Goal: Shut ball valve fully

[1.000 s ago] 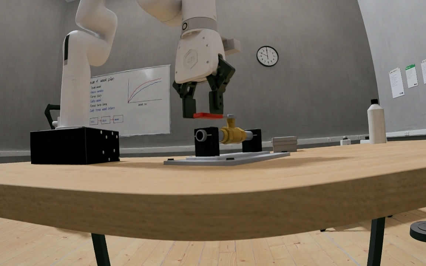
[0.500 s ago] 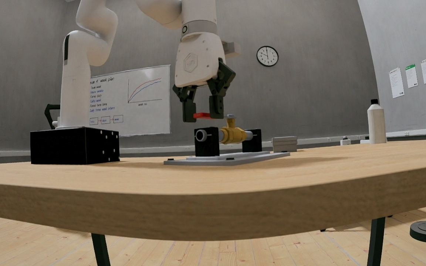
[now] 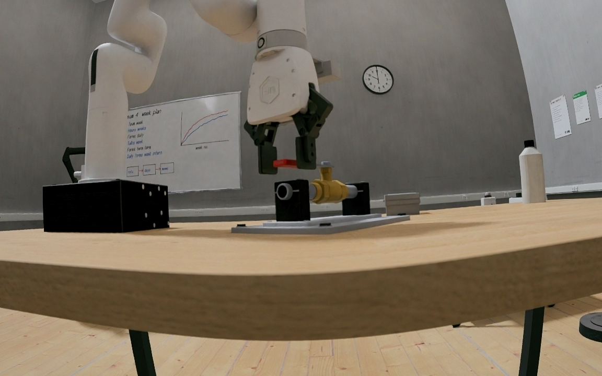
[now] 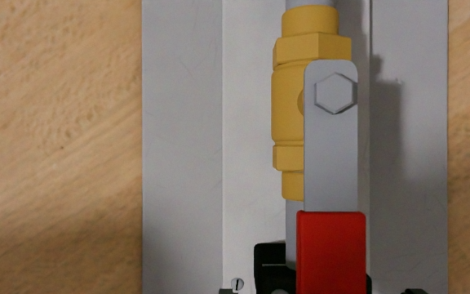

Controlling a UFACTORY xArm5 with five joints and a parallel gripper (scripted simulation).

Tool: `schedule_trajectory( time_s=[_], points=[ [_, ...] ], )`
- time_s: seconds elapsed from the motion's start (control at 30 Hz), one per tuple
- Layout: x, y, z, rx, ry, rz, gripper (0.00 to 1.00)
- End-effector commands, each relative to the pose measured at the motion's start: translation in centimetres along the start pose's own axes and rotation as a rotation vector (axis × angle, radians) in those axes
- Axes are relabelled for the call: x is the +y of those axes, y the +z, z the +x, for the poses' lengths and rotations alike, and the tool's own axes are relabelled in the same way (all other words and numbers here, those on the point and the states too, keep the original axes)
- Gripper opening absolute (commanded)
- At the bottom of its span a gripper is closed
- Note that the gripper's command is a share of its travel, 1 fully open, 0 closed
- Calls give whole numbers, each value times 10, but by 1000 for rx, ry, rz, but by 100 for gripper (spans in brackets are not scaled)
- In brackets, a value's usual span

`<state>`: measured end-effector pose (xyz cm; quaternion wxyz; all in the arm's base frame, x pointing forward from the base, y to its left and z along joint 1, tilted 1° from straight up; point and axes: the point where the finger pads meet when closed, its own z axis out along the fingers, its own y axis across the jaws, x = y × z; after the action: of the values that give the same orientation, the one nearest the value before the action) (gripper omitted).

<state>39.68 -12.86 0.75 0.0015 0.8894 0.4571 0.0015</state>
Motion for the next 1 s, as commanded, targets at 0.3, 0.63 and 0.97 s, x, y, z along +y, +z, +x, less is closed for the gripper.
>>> schedule_trajectory(
  time_s=[0.3,0.63,0.97],
  points=[
    [1,-1,0,1,0,-4,0],
    [1,-1,0,1,0,-4,0],
    [1,-1,0,1,0,-4,0]
  ],
)
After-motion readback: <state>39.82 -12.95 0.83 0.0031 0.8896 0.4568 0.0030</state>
